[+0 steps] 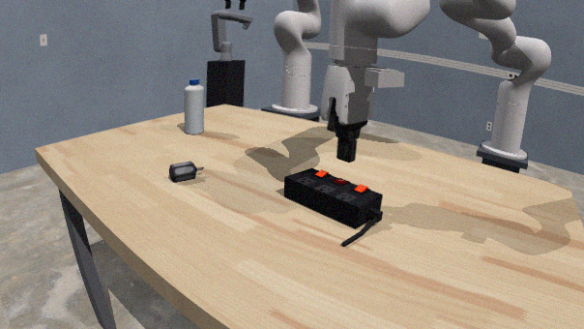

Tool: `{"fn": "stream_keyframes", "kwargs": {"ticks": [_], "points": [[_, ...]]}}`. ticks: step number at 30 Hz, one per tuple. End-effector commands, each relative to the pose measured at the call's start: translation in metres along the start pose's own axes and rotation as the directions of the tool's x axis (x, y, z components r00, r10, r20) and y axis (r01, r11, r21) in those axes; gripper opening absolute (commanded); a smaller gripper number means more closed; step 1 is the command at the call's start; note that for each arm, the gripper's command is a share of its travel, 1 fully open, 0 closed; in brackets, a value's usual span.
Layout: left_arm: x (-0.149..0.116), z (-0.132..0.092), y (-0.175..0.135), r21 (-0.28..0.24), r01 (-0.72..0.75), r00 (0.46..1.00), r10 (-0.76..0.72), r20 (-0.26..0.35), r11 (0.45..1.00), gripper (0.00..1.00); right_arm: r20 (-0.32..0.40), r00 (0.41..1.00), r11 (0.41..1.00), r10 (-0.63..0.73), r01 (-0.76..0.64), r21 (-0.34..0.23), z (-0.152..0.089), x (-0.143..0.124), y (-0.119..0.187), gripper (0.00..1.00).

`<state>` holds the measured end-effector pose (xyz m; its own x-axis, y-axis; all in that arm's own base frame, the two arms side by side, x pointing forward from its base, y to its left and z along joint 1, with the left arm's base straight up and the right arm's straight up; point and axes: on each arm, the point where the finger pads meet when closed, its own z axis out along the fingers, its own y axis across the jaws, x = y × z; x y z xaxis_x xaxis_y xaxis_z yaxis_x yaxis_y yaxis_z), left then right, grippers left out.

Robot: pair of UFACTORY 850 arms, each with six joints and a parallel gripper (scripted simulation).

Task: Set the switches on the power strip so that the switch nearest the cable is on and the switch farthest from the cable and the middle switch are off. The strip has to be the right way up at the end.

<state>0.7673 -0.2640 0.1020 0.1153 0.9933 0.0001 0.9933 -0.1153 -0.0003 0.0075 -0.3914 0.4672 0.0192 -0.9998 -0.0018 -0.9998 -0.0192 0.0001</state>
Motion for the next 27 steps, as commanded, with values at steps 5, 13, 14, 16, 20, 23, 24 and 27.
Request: {"fn": "stream_keyframes", "kwargs": {"ticks": [5, 13, 14, 16, 20, 23, 24, 27], "points": [[-0.036, -0.012, 0.000, -0.003, 0.000, 1.000, 0.000, 0.001, 1.000, 0.00, -0.002, 1.000, 1.000, 0.000, 0.000, 0.000, -0.001, 0.000, 0.000, 1.00], [-0.045, -0.015, 0.000, -0.003, 0.000, 1.000, 0.000, 0.001, 1.000, 0.00, -0.002, 1.000, 1.000, 0.000, 0.000, 0.000, -0.001, 0.000, 0.000, 1.00], [-0.045, -0.015, 0.000, -0.003, 0.000, 1.000, 0.000, 0.001, 1.000, 0.00, -0.002, 1.000, 1.000, 0.000, 0.000, 0.000, -0.001, 0.000, 0.000, 1.00], [-0.045, -0.015, 0.000, -0.003, 0.000, 1.000, 0.000, 0.001, 1.000, 0.00, -0.002, 1.000, 1.000, 0.000, 0.000, 0.000, -0.001, 0.000, 0.000, 1.00], [-0.045, -0.015, 0.000, -0.003, 0.000, 1.000, 0.000, 0.001, 1.000, 0.00, -0.002, 1.000, 1.000, 0.000, 0.000, 0.000, -0.001, 0.000, 0.000, 1.00], [-0.045, -0.015, 0.000, -0.003, 0.000, 1.000, 0.000, 0.001, 1.000, 0.00, -0.002, 1.000, 1.000, 0.000, 0.000, 0.000, -0.001, 0.000, 0.000, 1.00], [-0.045, -0.015, 0.000, -0.003, 0.000, 1.000, 0.000, 0.001, 1.000, 0.00, -0.002, 1.000, 1.000, 0.000, 0.000, 0.000, -0.001, 0.000, 0.000, 1.00], [-0.045, -0.015, 0.000, -0.003, 0.000, 1.000, 0.000, 0.001, 1.000, 0.00, -0.002, 1.000, 1.000, 0.000, 0.000, 0.000, -0.001, 0.000, 0.000, 1.00]]}}
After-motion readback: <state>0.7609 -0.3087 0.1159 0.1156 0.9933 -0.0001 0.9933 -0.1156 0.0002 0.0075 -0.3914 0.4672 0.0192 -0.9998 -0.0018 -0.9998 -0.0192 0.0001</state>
